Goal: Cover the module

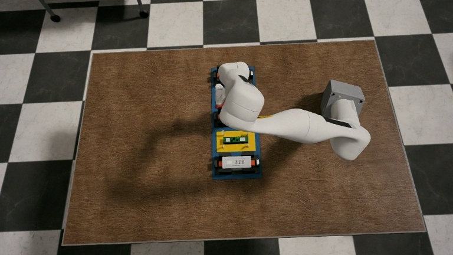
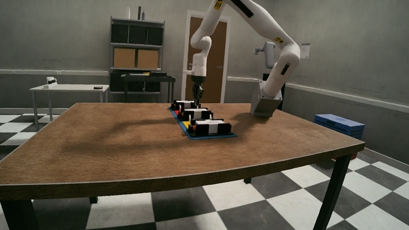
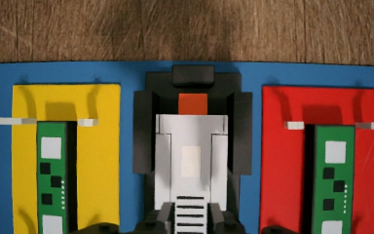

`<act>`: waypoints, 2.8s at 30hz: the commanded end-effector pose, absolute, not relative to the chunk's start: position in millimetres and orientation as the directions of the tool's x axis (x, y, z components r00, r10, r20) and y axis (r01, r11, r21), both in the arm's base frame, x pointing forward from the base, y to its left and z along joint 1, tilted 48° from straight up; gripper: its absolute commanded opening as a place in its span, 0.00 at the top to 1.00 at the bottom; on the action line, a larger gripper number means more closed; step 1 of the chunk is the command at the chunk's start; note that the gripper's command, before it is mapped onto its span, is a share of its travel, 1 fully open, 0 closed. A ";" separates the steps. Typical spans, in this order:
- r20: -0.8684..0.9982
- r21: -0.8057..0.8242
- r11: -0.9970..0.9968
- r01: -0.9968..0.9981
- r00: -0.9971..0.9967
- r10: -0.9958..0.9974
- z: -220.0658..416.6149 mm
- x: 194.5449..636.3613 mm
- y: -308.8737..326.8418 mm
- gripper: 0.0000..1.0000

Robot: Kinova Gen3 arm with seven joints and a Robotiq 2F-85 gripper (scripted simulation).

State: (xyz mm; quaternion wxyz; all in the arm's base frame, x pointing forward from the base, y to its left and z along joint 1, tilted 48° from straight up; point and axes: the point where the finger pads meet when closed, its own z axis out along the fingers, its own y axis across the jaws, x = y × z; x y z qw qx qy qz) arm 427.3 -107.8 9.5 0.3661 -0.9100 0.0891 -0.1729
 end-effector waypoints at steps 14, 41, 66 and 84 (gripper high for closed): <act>0.250 -0.696 -0.717 -0.036 0.924 -0.290 9.8 427.4 -108.7 1.00; 0.250 -0.696 -0.717 -0.036 0.924 -0.290 9.8 427.4 -108.7 1.00; 0.250 -0.696 -0.717 -0.036 0.924 -0.290 9.8 427.4 -108.7 0.00; 0.250 -0.696 -0.717 -0.036 0.924 -0.290 6.0 429.5 -105.2 0.00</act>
